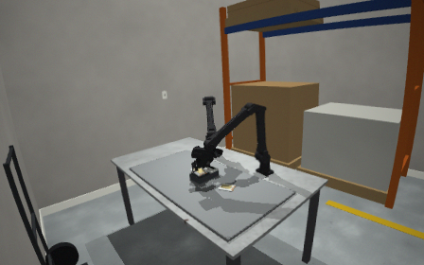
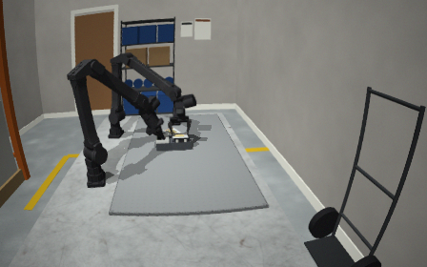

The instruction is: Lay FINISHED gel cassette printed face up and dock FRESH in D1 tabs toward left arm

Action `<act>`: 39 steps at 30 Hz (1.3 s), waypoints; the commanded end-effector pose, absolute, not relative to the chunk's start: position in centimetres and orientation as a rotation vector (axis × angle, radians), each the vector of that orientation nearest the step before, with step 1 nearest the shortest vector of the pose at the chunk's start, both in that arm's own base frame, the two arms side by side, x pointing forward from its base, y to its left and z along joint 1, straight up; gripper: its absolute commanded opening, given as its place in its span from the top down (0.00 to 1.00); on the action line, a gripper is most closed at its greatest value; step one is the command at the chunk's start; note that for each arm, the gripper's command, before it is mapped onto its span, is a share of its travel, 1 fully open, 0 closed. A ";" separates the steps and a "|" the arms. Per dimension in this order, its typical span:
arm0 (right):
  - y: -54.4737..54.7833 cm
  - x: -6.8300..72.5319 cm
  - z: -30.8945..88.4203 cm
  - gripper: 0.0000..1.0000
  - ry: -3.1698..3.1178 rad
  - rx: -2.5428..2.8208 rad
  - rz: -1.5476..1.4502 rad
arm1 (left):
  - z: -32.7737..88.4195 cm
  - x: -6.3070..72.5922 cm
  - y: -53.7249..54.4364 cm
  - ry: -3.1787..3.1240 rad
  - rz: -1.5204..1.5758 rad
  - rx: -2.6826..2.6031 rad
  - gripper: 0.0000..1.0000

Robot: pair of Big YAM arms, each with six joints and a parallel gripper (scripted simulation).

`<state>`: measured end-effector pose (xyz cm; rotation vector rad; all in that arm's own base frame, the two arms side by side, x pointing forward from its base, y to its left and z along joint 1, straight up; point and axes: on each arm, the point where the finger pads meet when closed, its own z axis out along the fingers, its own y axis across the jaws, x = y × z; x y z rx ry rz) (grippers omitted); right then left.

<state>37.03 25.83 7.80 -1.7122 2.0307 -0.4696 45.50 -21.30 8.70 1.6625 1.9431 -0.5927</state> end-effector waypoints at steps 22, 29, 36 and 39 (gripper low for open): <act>23.9 34.9 2.5 1.00 2.108 -1.821 -0.467 | 12.2 47.6 -22.3 1.883 -0.550 1.653 1.00; 23.9 34.9 2.5 1.00 2.108 -1.821 -0.467 | 12.2 47.6 -22.3 1.883 -0.550 1.653 1.00; 23.9 34.9 2.5 1.00 2.108 -1.821 -0.467 | 12.3 47.7 -22.3 1.882 -0.547 1.653 1.00; 23.9 34.9 2.5 1.00 2.108 -1.821 -0.467 | 12.6 47.7 -22.4 1.882 -0.547 1.653 1.00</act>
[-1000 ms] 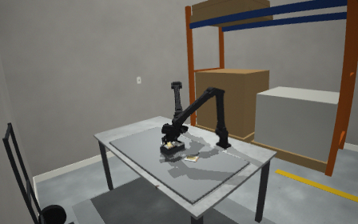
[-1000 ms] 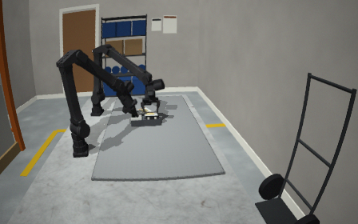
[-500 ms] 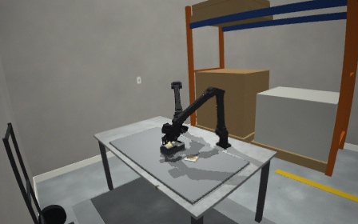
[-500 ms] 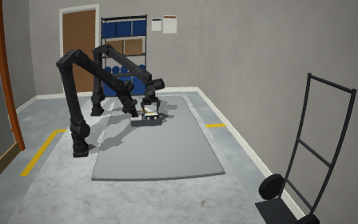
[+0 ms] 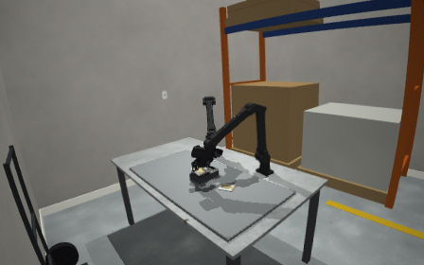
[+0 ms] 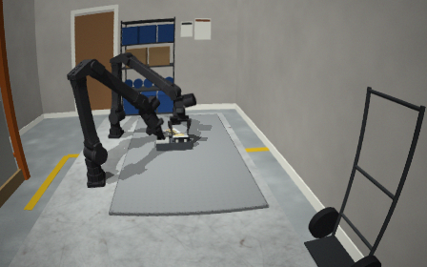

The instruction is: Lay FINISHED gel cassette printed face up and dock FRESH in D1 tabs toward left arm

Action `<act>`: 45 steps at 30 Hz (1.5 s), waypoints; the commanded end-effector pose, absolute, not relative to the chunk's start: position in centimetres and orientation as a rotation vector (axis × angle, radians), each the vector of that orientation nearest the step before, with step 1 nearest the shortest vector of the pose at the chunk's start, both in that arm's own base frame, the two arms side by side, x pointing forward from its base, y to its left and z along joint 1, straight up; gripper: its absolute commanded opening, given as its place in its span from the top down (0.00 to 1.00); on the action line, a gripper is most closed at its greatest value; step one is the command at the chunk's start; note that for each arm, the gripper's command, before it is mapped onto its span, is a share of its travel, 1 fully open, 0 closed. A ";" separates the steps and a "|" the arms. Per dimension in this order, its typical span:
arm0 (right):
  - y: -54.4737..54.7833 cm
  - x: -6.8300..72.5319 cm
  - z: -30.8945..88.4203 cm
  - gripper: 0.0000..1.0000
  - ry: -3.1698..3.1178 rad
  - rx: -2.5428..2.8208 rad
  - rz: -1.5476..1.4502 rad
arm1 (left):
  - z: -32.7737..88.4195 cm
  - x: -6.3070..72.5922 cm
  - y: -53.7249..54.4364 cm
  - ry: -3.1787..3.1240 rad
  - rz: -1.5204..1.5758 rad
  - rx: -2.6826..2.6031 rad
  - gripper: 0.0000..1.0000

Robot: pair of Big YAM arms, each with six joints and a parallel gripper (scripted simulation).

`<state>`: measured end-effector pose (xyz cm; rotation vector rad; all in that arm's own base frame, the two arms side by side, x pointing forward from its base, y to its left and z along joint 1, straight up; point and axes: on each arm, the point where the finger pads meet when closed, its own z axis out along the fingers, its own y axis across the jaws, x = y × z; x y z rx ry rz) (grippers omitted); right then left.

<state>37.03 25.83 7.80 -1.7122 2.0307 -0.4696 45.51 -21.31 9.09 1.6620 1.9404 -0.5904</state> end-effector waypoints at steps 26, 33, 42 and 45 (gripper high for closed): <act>23.9 34.9 2.5 1.00 2.108 -1.821 -0.467 | 13.0 47.6 -22.3 1.886 -0.549 1.655 1.00; 23.9 34.9 2.5 1.00 2.108 -1.821 -0.467 | 13.1 47.6 -22.3 1.884 -0.545 1.654 1.00; 23.9 34.9 2.5 1.00 2.108 -1.821 -0.467 | 13.4 47.7 -22.3 1.884 -0.545 1.654 1.00; 23.9 34.9 2.5 1.00 2.108 -1.821 -0.467 | 13.4 47.7 -22.3 1.884 -0.545 1.654 1.00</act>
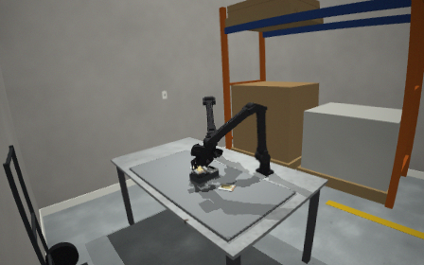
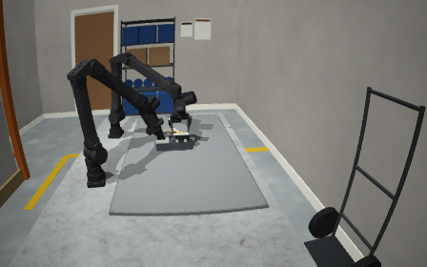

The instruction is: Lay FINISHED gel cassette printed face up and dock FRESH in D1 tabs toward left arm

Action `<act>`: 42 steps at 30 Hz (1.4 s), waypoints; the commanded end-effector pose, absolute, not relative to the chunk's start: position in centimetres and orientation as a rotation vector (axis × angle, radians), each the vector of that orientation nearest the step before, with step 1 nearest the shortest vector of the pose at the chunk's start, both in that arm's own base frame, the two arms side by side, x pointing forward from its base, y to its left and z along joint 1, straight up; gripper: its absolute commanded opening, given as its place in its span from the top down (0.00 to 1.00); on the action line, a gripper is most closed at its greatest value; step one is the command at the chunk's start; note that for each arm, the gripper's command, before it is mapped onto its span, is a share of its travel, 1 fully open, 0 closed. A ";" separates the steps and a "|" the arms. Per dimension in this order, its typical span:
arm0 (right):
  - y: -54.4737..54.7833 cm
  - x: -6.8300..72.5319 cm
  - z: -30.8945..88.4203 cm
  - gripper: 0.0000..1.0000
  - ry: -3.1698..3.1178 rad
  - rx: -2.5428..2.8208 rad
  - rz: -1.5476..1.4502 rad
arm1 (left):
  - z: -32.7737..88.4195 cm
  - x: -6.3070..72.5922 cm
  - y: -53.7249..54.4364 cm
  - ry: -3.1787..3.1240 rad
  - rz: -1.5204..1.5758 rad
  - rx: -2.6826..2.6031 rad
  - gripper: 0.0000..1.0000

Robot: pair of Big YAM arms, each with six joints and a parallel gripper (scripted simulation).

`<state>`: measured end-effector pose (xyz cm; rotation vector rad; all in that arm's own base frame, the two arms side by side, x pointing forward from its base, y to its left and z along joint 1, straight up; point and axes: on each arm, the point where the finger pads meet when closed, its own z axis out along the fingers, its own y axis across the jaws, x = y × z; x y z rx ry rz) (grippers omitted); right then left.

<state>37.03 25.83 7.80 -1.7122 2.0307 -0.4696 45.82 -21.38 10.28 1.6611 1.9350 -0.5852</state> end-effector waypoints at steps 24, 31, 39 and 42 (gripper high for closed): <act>23.9 34.9 2.5 1.00 2.108 -1.821 -0.467 | 13.9 47.7 -22.3 1.886 -0.545 1.655 1.00; 23.9 34.9 2.5 1.00 2.108 -1.821 -0.467 | 14.2 47.7 -22.3 1.886 -0.545 1.655 1.00; 23.9 34.9 2.5 1.00 2.108 -1.821 -0.467 | 14.2 47.7 -22.3 1.886 -0.545 1.655 1.00; 23.9 34.9 2.5 1.00 2.108 -1.821 -0.467 | 14.3 47.7 -22.3 1.885 -0.545 1.656 1.00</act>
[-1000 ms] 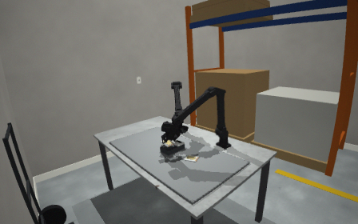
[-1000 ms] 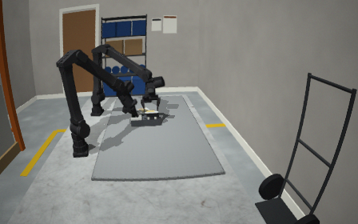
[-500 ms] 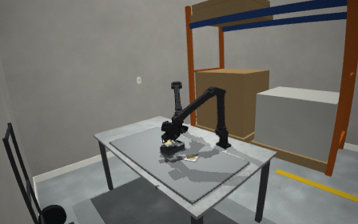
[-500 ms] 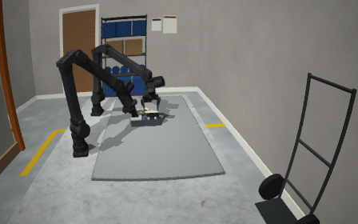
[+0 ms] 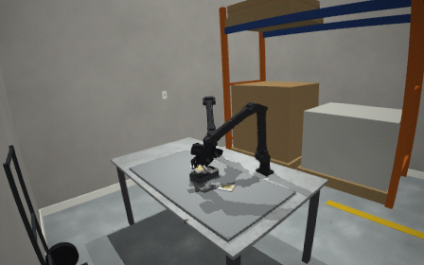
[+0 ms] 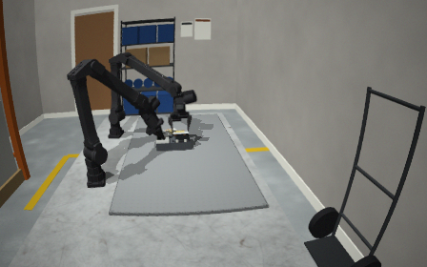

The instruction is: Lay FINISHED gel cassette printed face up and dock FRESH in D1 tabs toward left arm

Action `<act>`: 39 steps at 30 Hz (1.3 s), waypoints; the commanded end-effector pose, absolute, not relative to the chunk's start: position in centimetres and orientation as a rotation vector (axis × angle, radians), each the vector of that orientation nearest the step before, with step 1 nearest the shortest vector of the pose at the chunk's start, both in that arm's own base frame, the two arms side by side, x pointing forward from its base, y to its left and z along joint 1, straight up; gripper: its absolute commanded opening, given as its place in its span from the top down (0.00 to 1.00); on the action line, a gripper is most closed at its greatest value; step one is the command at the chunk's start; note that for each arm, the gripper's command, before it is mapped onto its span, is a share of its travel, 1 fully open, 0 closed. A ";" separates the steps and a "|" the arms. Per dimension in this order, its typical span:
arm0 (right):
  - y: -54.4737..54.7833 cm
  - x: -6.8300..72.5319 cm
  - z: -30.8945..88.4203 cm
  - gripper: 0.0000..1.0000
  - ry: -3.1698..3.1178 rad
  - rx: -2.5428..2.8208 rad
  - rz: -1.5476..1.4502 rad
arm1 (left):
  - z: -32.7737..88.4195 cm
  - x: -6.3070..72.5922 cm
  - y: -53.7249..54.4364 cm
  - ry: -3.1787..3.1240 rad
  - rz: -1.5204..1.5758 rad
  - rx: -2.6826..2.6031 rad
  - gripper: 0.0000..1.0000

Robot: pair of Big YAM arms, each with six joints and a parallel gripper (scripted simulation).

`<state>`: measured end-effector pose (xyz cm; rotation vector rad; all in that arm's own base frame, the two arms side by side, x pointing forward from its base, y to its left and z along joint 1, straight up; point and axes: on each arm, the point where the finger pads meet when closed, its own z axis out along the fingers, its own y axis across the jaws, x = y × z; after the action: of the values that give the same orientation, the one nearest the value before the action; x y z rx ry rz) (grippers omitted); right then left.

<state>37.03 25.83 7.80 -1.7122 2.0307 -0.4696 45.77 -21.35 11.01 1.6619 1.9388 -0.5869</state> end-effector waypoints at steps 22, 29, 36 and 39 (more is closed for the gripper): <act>23.9 34.9 2.5 1.00 2.108 -1.821 -0.467 | 14.0 47.4 -22.2 1.929 -0.579 1.660 1.00; 23.9 34.9 2.5 1.00 2.108 -1.821 -0.467 | 13.5 47.0 -22.0 1.929 -0.579 1.660 1.00; 23.9 34.9 2.5 1.00 2.108 -1.821 -0.467 | 12.7 46.6 -21.7 1.929 -0.579 1.660 1.00; 23.9 34.9 2.5 1.00 2.108 -1.821 -0.467 | 12.4 46.4 -21.6 1.929 -0.579 1.660 1.00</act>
<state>37.03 25.83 7.80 -1.7122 2.0307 -0.4696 45.78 -21.34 11.85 1.6633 1.9554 -0.5993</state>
